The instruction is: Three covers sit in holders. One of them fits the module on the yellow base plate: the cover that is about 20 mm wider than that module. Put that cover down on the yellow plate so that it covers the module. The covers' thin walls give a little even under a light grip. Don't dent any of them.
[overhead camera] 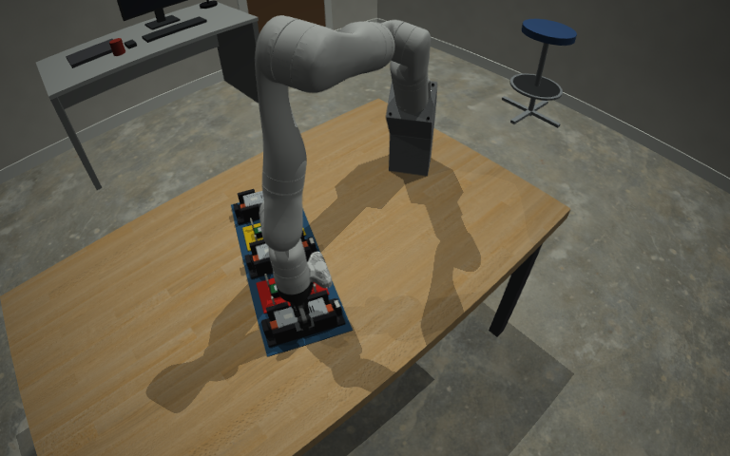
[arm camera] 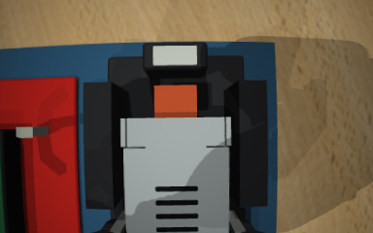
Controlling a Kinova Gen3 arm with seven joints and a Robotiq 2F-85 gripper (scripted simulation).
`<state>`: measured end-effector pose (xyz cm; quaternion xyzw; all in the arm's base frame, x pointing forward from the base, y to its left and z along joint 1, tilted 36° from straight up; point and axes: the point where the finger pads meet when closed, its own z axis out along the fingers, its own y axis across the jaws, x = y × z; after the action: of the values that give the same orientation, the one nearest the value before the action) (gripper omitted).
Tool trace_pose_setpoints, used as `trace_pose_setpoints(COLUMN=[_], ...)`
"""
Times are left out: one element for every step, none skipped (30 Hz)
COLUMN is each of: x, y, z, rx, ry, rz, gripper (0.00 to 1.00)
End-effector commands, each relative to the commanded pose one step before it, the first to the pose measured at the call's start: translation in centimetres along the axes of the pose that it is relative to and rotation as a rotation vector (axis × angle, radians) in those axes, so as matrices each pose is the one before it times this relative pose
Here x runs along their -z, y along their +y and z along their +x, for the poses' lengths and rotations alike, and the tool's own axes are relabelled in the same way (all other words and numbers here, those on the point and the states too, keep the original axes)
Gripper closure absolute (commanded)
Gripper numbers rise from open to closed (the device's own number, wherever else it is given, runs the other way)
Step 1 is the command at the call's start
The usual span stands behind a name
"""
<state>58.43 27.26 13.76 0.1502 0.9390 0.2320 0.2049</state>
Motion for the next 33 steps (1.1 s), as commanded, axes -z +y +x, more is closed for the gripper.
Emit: trace_pose_setpoints(x=[0.072,0.000,0.000,0.000,0.000,0.000,0.000,0.000,0.000,0.000,0.000,0.000,0.000,0.000,0.000,0.000,0.000,0.000,0.000,0.000,0.000,0.000,0.000,0.000,0.000,0.000,0.300,0.300,0.300,0.300,0.300,0.300,0.300], y=[0.064,0.000,0.000,0.000,0.000,0.000,0.000,0.000,0.000,0.000,0.000,0.000,0.000,0.000,0.000,0.000,0.000,0.000,0.000,0.000,0.000,0.000,0.000,0.000,0.000,0.000,0.000,0.000,0.000,0.000,0.000,0.000,0.000], z=[-0.064,0.000,0.000,0.000,0.000,0.000,0.000,0.000,0.000,0.000,0.000,0.000,0.000,0.000,0.000,0.000,0.000,0.000,0.000,0.000,0.000,0.000,0.000,0.000,0.000,0.000,0.001,0.001,0.001,0.001,0.001,0.001,0.001], rx=[0.00001,0.00000,0.00000,0.00000,0.00000,0.00000,0.00000,0.00000,0.00000,0.00000,0.00000,0.00000,0.00000,0.00000,0.00000,0.00000,0.00000,0.00000,0.00000,0.00000,0.00000,0.00000,0.00000,0.00000,0.00000,0.00000,0.00000,0.00000,0.00000,0.00000,0.00000,0.00000,0.00000], ry=[-0.00136,0.00000,0.00000,0.00000,0.00000,0.00000,0.00000,0.00000,0.00000,0.00000,0.00000,0.00000,0.00000,0.00000,0.00000,0.00000,0.00000,0.00000,0.00000,0.00000,0.00000,0.00000,0.00000,0.00000,0.00000,0.00000,0.00000,0.00000,0.00000,0.00000,0.00000,0.00000,0.00000], rz=[-0.00122,0.00000,0.00000,0.00000,0.00000,0.00000,0.00000,0.00000,0.00000,0.00000,0.00000,0.00000,0.00000,0.00000,0.00000,0.00000,0.00000,0.00000,0.00000,0.00000,0.00000,0.00000,0.00000,0.00000,0.00000,0.00000,0.00000,0.00000,0.00000,0.00000,0.00000,0.00000,0.00000], gripper=[1.00,1.00,1.00,1.00,1.00,1.00,1.00,1.00,1.00,1.00,1.00,1.00,1.00,1.00,1.00,1.00,1.00,1.00,1.00,1.00,1.00,1.00,1.00,1.00,1.00,1.00,1.00,1.00,1.00,1.00,1.00,1.00,1.00])
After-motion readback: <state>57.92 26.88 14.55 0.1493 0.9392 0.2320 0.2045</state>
